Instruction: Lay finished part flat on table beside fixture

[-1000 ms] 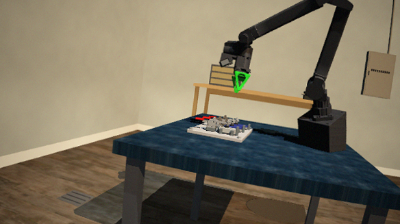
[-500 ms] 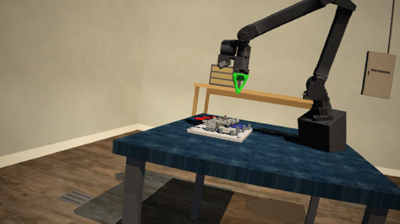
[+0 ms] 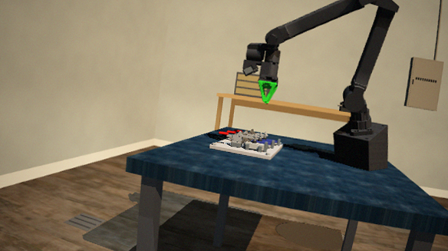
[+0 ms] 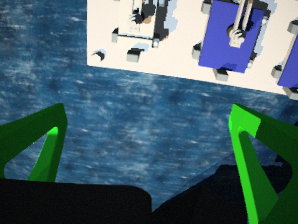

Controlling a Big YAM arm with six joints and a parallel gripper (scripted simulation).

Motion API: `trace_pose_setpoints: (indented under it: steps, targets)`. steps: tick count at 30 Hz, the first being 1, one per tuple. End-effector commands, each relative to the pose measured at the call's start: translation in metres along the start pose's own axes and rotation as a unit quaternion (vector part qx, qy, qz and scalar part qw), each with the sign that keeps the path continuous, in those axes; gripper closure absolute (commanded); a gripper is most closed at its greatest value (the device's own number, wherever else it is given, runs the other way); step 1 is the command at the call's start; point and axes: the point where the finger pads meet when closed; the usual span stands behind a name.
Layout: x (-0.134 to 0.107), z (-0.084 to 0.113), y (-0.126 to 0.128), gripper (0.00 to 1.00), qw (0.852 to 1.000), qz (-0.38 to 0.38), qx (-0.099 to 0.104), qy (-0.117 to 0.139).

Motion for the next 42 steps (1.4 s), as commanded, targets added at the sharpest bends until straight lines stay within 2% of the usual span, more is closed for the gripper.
trace_pose_setpoints:
  steps: [1,31,33,36,39,42]
  targets:
    - [0.025,0.018,0.003,0.0,1.0,0.002,-0.005,-0.019]
    - [0.032,0.019,0.001,0.0,1.0,0.001,-0.007,-0.02]
    - [0.037,0.029,0.019,0.0,0.999,-0.016,-0.023,-0.025]
    - [0.041,0.033,0.03,0.0,0.998,-0.038,-0.036,-0.024]
    - [0.042,0.034,0.033,0.0,0.998,-0.045,-0.04,-0.024]
    - [0.042,0.033,0.022,0.0,0.997,-0.059,-0.044,-0.022]
Point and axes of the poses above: the point where the finger pads meet when closed, its own z axis back along the fingers, its own y axis across the jaws, x = y × z, and after that the axes turned 10 degrees about z, right-handed
